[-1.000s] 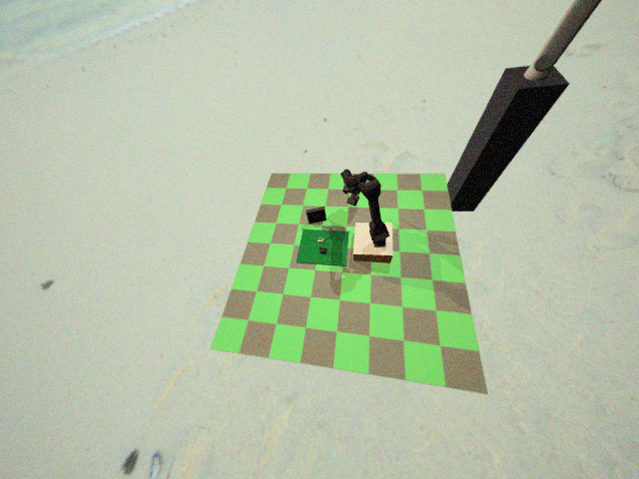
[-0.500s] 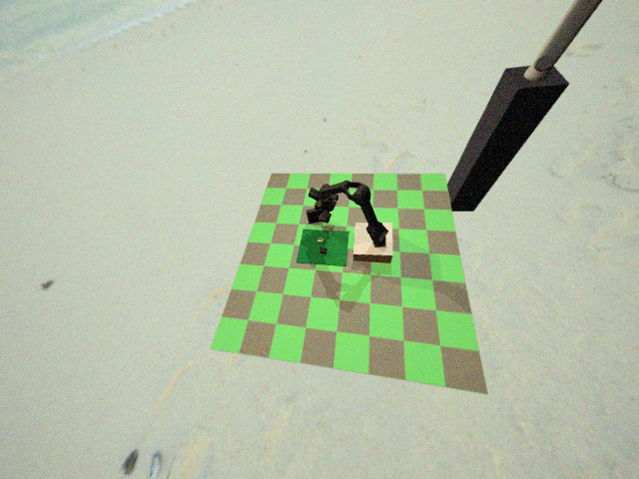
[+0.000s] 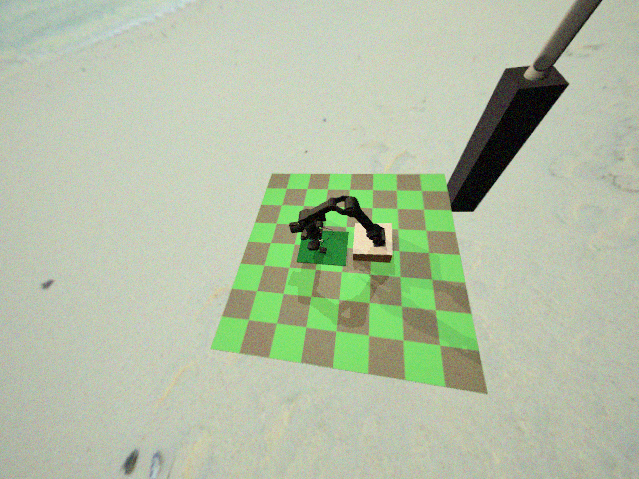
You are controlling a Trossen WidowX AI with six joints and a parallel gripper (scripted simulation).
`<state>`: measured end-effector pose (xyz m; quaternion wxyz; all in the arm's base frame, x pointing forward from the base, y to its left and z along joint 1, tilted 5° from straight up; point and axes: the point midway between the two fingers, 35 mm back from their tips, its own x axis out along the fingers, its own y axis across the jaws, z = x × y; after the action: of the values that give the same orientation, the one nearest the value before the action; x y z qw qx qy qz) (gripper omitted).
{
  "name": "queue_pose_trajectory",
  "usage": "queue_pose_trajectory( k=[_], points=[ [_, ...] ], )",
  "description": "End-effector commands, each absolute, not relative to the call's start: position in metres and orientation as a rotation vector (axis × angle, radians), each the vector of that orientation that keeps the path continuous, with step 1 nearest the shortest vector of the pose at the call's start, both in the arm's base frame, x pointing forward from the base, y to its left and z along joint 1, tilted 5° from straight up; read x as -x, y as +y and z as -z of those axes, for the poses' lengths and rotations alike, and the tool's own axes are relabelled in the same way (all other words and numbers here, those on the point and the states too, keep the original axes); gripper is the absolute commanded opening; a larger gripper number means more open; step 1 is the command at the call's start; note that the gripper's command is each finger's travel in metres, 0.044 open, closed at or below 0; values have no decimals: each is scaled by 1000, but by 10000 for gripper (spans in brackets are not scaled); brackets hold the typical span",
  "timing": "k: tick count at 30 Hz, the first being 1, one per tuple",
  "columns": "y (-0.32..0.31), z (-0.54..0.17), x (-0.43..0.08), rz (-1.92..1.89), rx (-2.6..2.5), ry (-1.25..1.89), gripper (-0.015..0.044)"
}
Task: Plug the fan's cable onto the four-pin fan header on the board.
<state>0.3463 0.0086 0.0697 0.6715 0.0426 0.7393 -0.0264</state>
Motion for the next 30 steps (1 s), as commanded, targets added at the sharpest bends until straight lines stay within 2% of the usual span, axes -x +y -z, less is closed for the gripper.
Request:
queue_pose_trajectory(
  k=[1,8,30],
  points=[
    [17,-70,-345,58,-111,1692,210],
    [17,-24,-350,58,-111,1692,210],
    [18,2,-354,58,-111,1692,210]
  ],
)
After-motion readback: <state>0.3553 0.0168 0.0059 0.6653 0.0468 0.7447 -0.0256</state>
